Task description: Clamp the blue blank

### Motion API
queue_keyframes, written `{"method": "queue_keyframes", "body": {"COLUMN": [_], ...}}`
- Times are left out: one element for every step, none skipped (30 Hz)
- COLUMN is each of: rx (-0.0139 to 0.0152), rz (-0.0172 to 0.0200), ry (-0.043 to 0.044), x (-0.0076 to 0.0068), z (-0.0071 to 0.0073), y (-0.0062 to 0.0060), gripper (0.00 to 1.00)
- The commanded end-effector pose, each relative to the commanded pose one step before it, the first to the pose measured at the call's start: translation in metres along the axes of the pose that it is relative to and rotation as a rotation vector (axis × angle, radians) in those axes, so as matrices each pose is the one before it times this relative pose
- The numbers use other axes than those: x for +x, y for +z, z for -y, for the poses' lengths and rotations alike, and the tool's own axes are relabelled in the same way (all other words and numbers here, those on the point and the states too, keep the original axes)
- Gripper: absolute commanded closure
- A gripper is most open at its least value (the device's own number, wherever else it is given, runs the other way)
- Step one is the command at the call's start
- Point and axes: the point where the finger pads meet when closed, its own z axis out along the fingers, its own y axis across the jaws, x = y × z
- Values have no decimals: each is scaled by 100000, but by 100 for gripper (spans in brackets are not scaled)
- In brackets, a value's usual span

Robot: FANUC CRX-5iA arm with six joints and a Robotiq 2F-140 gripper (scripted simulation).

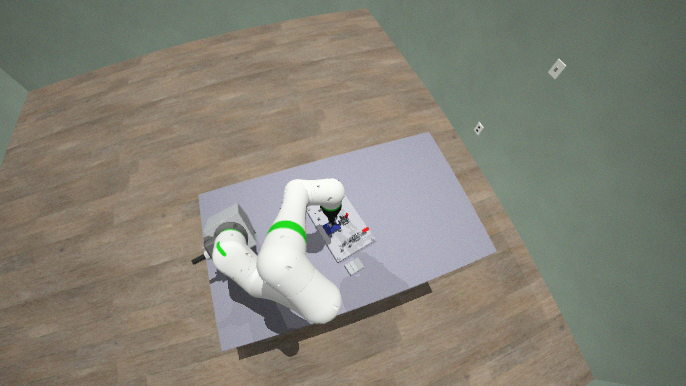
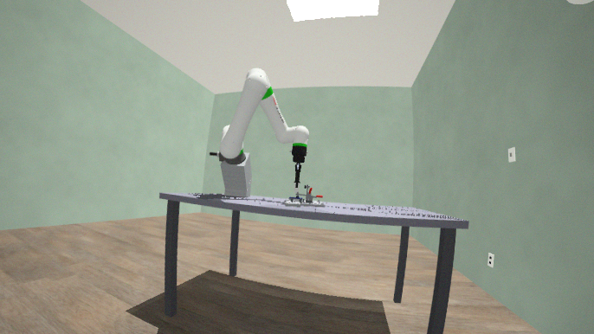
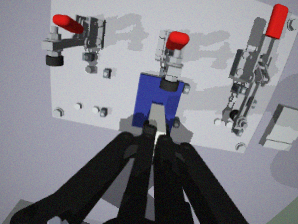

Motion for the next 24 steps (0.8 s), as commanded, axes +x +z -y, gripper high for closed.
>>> {"method": "queue_keyframes", "body": {"rx": [-2,0,0,0,0,0,0,0,0,0,0,0,0,0,0,0,0,0,0,0,0,0,0,0], "rz": [-41,0,0,0,0,0,0,0,0,0,0,0,0,0,0,0,0,0,0,0,0,0,0,0], "ry": [15,0,0,0,0,0,0,0,0,0,0,0,0,0,0,0,0,0,0,0,0,0,0,0], "x": [19,0,-3,-23,-58,-103,-156,0,0,-214,-272,-328,-380,-427,-465,-495,-514,-522,-519,-504,-479,-442,-397,-345], "z": [6,0,0,0,0,0,0,0,0,0,0,0,0,0,0,0,0,0,0,0,0,0,0,0], "y": [135,3,0,0,0,0,0,0,0,0,0,0,0,0,0,0,0,0,0,0,0,0,0,0], "gripper": [100,100,100,100,100,100,100,100,100,100,100,100,100,100,100,100,100,100,100,100,100,100,100,100]}}
